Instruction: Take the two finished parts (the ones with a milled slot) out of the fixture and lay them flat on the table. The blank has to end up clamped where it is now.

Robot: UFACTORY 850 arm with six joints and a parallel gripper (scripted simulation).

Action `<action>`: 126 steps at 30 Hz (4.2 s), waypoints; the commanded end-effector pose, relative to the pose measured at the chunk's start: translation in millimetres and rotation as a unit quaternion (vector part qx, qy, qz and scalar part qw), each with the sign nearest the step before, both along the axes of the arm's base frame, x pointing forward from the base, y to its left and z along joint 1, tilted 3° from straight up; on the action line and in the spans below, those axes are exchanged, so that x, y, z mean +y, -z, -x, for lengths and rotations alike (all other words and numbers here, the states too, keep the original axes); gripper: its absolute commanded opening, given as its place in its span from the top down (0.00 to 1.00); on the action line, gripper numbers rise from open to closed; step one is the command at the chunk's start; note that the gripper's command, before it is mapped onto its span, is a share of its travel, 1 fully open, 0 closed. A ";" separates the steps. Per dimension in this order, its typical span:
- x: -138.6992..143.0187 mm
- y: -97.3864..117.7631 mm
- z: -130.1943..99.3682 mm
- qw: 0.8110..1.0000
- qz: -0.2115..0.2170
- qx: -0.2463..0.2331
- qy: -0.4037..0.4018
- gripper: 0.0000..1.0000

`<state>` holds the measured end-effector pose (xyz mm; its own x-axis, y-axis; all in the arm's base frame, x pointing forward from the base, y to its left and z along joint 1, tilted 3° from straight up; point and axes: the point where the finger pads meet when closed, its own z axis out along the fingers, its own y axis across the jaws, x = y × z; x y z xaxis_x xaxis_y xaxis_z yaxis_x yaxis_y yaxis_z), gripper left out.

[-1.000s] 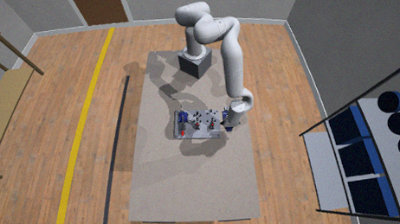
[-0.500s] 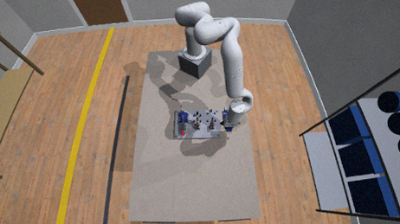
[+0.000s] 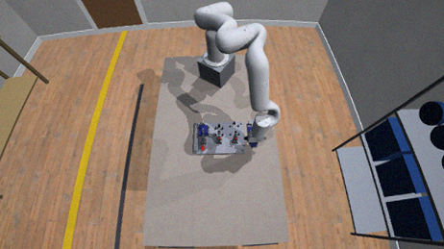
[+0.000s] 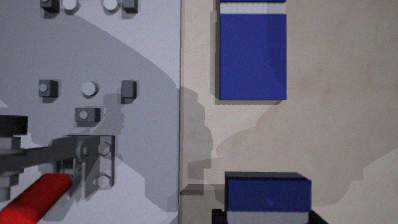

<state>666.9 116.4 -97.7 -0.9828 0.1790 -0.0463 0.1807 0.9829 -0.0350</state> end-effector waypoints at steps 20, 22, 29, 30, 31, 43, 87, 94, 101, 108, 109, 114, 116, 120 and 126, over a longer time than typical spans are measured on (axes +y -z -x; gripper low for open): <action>-1.8 48.5 -3.5 1.000 0.000 -0.001 0.000 1.00; -1.9 51.0 -3.6 1.000 0.000 -0.001 0.000 1.00; -2.1 55.2 -3.8 1.000 0.000 -0.001 0.000 1.00; -2.1 55.6 -3.8 1.000 0.000 -0.001 0.000 1.00; -2.1 56.0 -3.9 1.000 0.000 -0.001 0.000 1.00; -2.2 56.7 -3.9 1.000 0.000 -0.001 0.000 1.00; -2.4 62.7 -4.1 1.000 0.000 -0.001 0.000 1.00; -2.4 63.6 -4.2 1.000 0.000 -0.001 0.000 1.00; -2.4 63.9 -4.2 1.000 0.000 -0.001 0.000 1.00; -2.4 63.9 -4.2 1.000 0.000 -0.001 0.000 1.00; -2.4 63.9 -4.2 1.000 0.000 -0.001 0.000 1.00; -2.7 63.5 -4.4 1.000 0.000 -0.001 0.000 0.31; -2.6 63.5 -4.4 1.000 0.000 -0.001 0.000 0.31; -2.6 63.6 -4.3 1.000 0.000 -0.001 0.000 0.31; -2.5 63.7 -4.2 1.000 0.000 -0.001 0.000 0.31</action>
